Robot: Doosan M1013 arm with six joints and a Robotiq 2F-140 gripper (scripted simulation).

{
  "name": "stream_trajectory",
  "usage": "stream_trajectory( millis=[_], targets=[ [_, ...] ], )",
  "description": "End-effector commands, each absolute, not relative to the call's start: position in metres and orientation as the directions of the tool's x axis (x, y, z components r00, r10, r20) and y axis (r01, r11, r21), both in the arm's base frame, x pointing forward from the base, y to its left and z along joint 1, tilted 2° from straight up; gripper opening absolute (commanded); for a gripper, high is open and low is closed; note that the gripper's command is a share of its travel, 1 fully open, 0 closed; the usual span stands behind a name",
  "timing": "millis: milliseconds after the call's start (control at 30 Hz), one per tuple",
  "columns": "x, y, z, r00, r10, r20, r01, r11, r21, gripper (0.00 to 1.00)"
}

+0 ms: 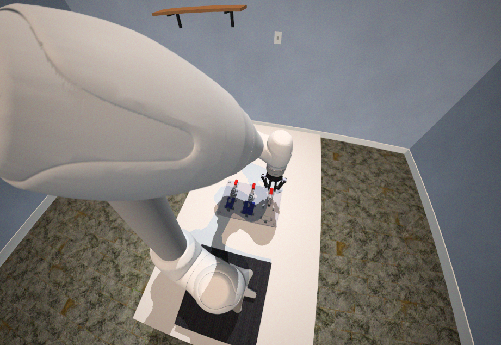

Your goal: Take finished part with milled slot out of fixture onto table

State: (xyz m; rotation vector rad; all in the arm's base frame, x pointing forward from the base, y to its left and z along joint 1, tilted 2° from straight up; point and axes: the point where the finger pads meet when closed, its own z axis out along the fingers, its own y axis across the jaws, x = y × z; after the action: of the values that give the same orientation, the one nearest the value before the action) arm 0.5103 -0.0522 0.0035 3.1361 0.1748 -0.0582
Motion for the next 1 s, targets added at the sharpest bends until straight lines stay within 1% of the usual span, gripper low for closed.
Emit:
stream_trajectory(
  millis=[0, 967],
  targets=[
    [0.508, -0.052, 0.004, 0.993, 0.111, -0.037, 0.111, -0.994, -0.002, 0.11],
    [0.492, -0.054, 0.008, 0.993, 0.111, -0.037, 0.111, -0.994, -0.002, 0.11]
  ],
)
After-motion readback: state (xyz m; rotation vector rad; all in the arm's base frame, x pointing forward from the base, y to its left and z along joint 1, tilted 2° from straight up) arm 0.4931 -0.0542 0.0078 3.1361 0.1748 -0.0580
